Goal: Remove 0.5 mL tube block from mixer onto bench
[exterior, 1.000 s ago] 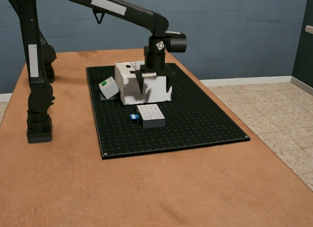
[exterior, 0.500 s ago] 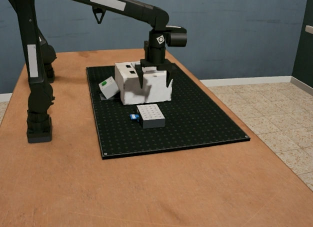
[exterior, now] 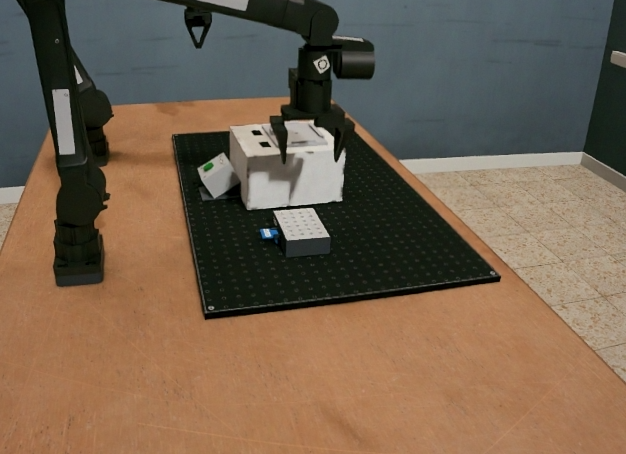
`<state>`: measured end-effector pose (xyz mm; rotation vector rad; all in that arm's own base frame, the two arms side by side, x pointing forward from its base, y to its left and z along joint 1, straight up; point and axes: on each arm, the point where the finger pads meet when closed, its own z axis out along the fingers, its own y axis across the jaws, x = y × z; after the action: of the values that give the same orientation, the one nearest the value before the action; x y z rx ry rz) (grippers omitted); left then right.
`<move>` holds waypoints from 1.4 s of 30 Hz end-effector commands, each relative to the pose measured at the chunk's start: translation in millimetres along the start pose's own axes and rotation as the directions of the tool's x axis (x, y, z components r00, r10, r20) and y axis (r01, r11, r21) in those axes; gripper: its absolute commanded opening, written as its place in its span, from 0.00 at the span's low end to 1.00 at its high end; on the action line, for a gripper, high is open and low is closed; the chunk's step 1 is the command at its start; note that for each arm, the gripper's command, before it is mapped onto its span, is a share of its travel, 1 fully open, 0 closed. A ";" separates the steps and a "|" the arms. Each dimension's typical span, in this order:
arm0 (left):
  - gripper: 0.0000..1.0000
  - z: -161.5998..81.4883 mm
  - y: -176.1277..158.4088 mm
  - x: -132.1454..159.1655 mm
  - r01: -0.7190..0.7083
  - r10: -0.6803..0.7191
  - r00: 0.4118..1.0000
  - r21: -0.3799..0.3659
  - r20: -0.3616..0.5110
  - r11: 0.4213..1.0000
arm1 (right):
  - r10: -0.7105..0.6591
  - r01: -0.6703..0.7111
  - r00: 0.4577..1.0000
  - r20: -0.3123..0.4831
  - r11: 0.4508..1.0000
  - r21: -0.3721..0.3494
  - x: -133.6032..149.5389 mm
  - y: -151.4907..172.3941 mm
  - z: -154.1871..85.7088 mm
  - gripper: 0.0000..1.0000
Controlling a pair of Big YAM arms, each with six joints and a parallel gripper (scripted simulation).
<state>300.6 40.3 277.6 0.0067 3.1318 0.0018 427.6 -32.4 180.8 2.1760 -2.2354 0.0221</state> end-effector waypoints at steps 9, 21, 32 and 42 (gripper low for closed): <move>0.00 -23.6 4.0 -10.0 0.005 -0.005 0.999 -0.009 0.054 1.000 | 0.020 -0.020 1.000 0.001 0.999 0.043 2.0 -15.6 -34.3 1.00; 0.00 -28.6 4.5 -12.3 0.006 -0.005 0.998 -0.011 0.067 1.000 | 0.018 -0.018 1.000 0.001 0.998 0.063 2.3 -15.5 -66.4 1.00; 0.00 -32.2 4.9 -13.8 0.006 -0.005 0.997 -0.012 0.076 1.000 | 0.016 -0.016 1.000 0.001 0.999 0.042 2.0 -16.3 -72.4 1.00; 0.00 -20.6 4.1 -7.8 0.006 -0.006 0.999 -0.009 0.047 1.000 | 0.015 -0.015 1.000 0.000 0.999 0.050 2.0 -14.2 -86.8 1.00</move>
<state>301.7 40.4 279.5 0.0067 3.1270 0.0029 431.6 -32.7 242.0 2.1771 -2.2366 0.0250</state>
